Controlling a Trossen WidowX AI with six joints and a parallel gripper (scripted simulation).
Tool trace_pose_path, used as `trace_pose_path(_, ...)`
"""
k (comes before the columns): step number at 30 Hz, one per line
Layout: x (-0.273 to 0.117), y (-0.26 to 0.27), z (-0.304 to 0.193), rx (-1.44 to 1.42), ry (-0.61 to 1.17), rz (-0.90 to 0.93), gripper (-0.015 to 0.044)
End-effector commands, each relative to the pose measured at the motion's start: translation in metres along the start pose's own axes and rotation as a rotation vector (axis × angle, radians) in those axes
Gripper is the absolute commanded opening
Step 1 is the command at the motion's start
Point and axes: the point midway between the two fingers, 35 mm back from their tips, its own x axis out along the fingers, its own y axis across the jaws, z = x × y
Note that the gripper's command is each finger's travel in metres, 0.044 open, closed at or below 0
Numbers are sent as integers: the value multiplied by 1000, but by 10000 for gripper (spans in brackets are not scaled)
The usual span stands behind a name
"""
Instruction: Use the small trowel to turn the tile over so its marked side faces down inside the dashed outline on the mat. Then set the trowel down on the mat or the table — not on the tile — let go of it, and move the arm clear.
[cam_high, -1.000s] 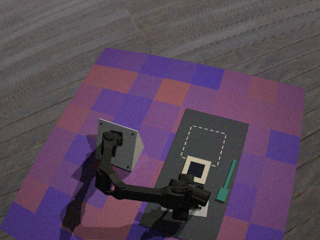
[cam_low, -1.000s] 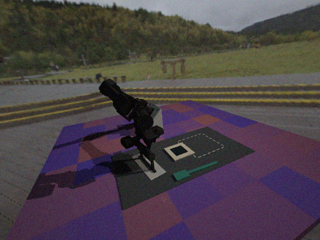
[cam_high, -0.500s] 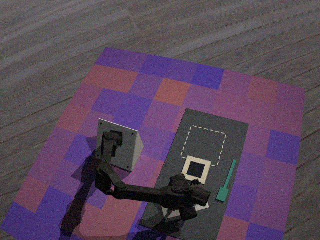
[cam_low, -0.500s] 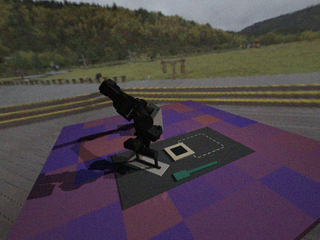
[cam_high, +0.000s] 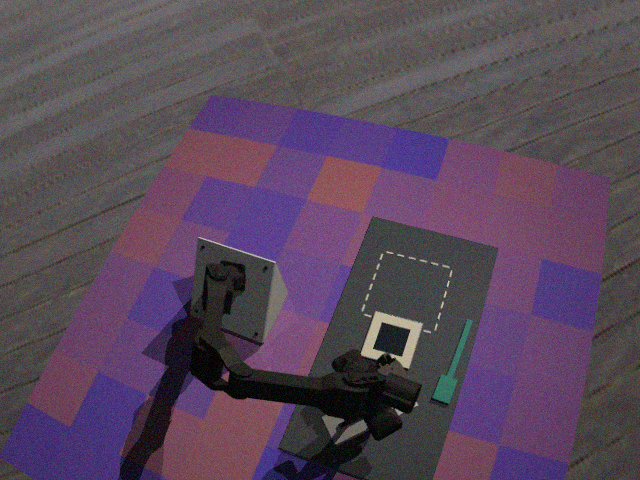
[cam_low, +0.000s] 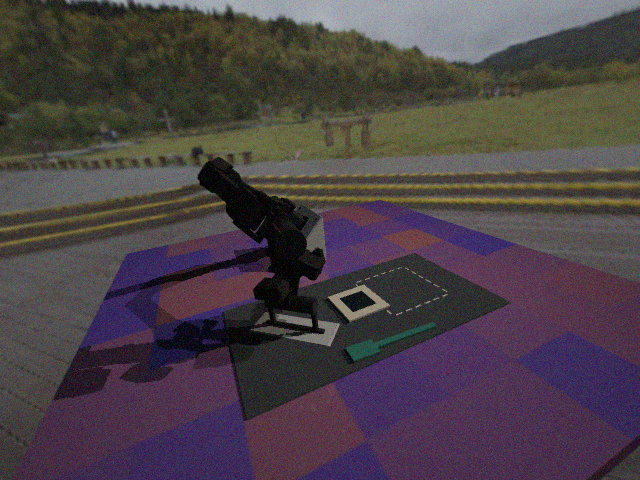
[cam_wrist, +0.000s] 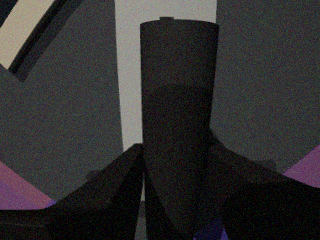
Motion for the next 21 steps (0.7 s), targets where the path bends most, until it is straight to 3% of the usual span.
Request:
trace_pose_path(1,1,1,-1,-17,4,3,209)
trace_pose_path(4,1,1,-1,-17,4,3,270)
trace_pose_path(21,1,1,-1,-17,4,3,270)
